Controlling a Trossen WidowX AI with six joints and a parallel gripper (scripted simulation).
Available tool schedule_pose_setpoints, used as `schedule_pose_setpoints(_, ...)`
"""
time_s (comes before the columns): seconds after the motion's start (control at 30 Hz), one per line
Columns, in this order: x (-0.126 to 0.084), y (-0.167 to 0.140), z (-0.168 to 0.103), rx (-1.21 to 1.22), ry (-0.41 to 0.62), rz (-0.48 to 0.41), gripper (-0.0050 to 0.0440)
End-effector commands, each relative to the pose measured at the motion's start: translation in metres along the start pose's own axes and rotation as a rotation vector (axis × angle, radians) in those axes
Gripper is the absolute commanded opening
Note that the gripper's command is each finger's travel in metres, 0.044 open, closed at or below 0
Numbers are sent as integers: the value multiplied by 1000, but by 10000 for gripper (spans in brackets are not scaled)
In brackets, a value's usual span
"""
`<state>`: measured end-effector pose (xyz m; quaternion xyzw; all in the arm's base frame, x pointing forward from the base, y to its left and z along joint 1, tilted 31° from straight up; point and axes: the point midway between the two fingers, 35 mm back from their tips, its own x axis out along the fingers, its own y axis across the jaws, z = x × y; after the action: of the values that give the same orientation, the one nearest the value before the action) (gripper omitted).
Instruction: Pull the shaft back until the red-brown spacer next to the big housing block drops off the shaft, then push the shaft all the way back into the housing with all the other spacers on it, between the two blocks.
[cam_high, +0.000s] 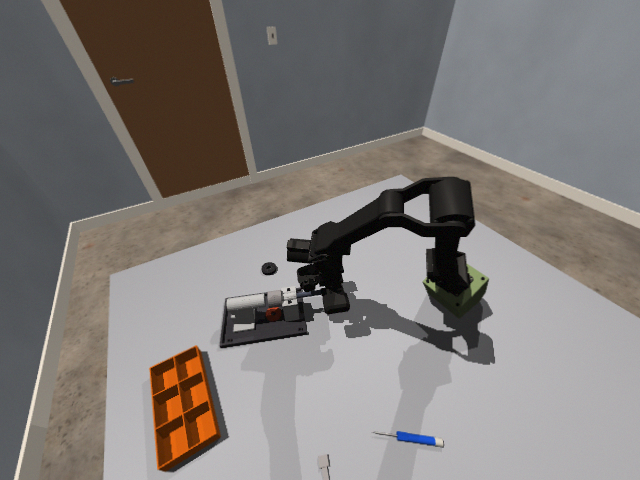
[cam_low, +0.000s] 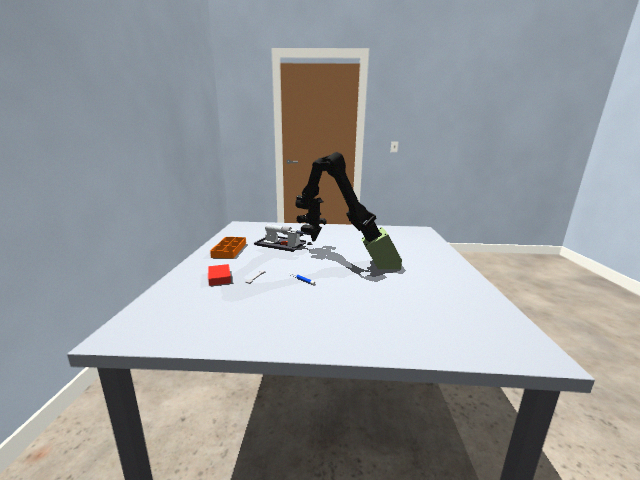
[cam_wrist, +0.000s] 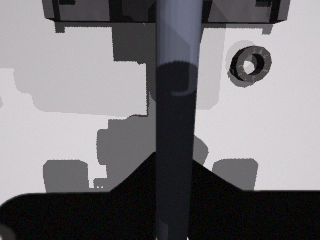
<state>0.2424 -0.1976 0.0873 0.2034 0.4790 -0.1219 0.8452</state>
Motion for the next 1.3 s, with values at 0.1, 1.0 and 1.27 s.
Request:
schedule_pose_setpoints(0.1,-6,-1,9,-6,-25,-6,-50)
schedule_pose_setpoints(1.0,-8,0,16,-11,-30,-10,-50)
schedule_pose_setpoints(1.27,-6,0,18,-6,-25,-7,-50)
